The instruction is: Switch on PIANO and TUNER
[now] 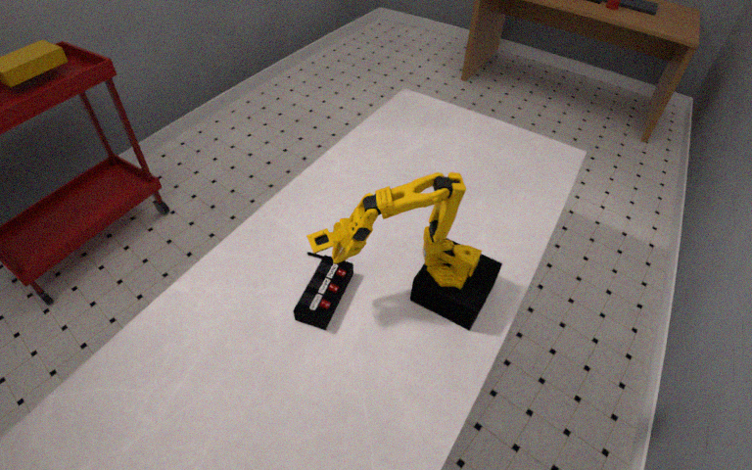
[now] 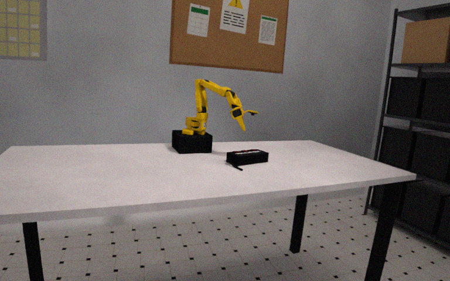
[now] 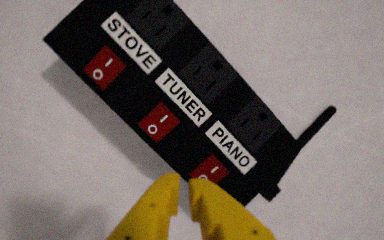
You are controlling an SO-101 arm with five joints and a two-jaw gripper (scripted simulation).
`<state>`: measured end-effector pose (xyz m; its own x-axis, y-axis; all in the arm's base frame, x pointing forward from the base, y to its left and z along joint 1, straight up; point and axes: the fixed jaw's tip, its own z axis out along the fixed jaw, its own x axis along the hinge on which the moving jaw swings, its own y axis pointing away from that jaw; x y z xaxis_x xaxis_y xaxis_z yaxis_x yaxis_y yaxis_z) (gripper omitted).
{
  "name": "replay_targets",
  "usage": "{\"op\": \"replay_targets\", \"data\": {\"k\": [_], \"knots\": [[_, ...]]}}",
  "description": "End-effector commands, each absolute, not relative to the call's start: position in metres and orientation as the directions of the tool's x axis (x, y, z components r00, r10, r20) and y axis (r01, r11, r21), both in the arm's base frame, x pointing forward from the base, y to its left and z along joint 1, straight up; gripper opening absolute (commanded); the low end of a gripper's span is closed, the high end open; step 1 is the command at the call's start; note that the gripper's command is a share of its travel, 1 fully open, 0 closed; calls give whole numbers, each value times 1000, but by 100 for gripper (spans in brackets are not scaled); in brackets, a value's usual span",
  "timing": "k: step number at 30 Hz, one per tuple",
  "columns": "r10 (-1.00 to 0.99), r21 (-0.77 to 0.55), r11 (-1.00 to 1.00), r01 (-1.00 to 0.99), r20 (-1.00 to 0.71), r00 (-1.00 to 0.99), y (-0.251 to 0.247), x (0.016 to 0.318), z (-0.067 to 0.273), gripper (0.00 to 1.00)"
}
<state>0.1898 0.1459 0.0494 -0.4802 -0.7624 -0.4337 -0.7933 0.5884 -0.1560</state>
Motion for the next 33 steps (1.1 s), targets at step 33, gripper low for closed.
{"op": "replay_targets", "data": {"k": [33], "knots": [[-740,-295,-644,-706,7,673,139,161,22,0]]}}
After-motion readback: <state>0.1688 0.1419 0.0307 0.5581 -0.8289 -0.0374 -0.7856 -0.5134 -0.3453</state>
